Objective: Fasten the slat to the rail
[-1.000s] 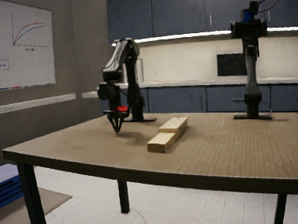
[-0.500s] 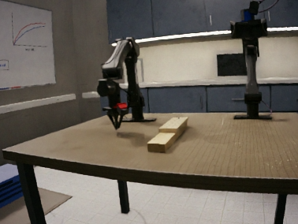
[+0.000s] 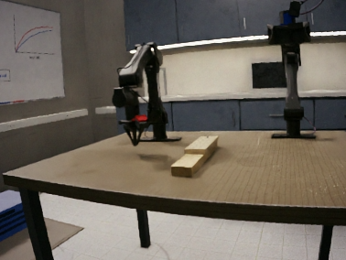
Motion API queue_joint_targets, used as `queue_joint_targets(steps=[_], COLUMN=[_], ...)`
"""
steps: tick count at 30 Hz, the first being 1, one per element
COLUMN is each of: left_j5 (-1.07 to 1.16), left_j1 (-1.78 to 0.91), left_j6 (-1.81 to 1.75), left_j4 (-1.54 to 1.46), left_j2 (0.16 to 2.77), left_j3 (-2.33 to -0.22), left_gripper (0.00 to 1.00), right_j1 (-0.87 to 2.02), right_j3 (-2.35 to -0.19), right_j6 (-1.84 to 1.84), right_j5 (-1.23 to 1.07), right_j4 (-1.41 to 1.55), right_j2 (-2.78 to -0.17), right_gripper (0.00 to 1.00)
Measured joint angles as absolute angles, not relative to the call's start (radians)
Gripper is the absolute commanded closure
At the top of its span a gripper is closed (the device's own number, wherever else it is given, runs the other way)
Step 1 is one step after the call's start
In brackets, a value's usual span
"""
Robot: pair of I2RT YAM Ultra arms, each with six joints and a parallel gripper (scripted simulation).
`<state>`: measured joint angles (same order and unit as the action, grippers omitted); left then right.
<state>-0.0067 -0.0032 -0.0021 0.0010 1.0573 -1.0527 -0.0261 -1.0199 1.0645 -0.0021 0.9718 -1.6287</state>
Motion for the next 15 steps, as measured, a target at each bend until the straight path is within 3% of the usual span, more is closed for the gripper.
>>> queue_joint_targets(steps=[15], left_j5=[-0.007], left_j1=[-0.003], left_j6=[-0.002], left_j4=[0.001], left_j2=[1.057], left_j3=[-1.053], left_gripper=[0.0], right_j1=[-0.026], right_j3=[-1.065], right_j6=[1.065], right_j5=[-0.002], right_j4=[1.043], right_j2=[-1.605], right_gripper=[0.88])
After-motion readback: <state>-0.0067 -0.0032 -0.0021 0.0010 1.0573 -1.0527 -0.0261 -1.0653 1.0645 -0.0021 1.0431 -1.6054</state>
